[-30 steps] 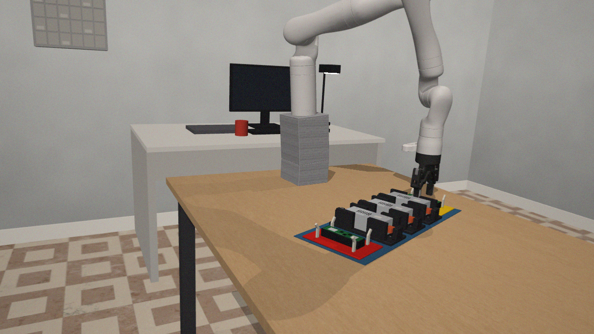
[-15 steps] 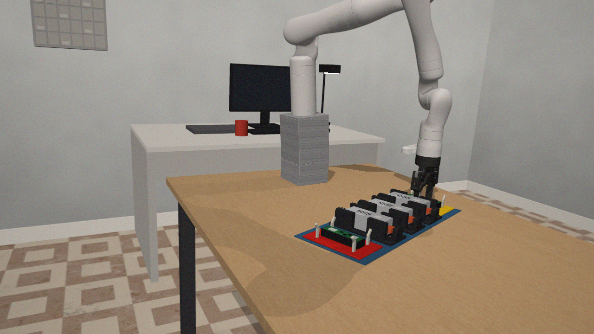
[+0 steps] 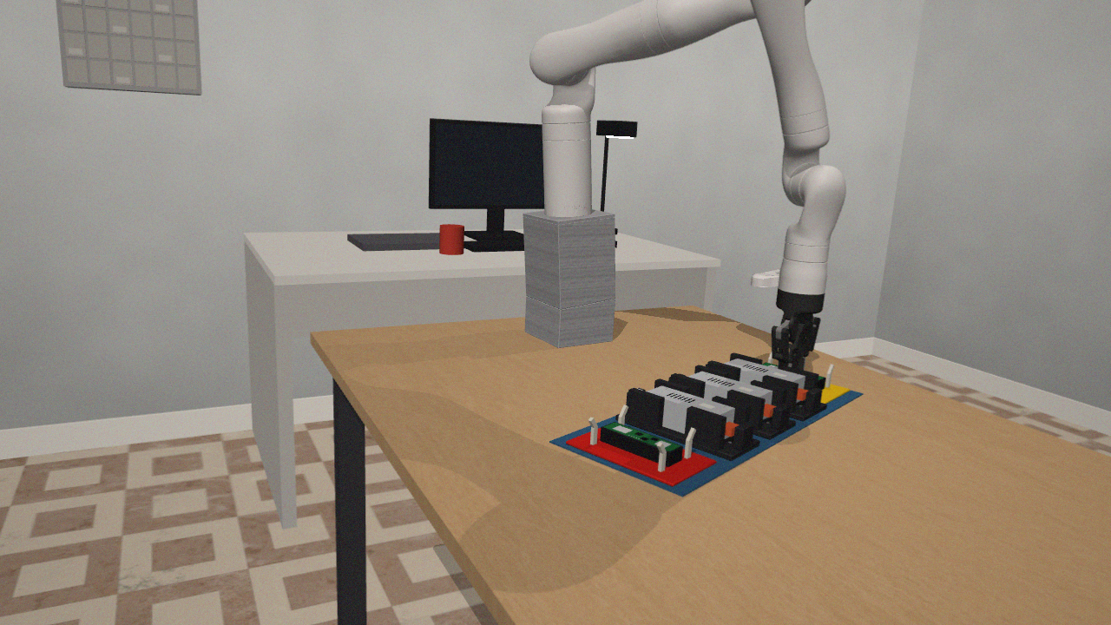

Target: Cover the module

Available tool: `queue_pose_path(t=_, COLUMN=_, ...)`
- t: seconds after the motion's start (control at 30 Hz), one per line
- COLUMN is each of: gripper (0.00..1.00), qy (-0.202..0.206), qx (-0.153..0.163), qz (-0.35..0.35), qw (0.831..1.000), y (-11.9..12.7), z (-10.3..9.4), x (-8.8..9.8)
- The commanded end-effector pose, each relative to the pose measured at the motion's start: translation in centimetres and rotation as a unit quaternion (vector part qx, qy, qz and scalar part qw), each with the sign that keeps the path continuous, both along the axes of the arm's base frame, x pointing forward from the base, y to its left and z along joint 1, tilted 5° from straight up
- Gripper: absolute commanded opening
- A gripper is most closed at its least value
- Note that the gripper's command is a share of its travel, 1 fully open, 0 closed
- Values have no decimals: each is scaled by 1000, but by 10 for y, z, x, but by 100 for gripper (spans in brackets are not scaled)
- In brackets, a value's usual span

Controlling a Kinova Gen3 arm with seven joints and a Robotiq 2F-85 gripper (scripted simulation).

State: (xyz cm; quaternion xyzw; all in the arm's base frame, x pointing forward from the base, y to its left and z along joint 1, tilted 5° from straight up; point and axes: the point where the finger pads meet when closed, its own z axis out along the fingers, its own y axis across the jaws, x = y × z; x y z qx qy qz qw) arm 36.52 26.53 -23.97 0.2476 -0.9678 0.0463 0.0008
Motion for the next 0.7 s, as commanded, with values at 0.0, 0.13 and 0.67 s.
queue_pose_path(t=0.0, gripper=55, qy=-1, qx=1, qz=0, qw=1000, y=1, z=1, x=1)
queue_pose_path(t=0.13, gripper=55, qy=-1, qx=1, qz=0, qw=1000, y=1, z=1, x=1)
queue_pose_path(t=0.67, gripper=0, qy=-1, qx=1, qz=0, qw=1000, y=1, z=1, x=1)
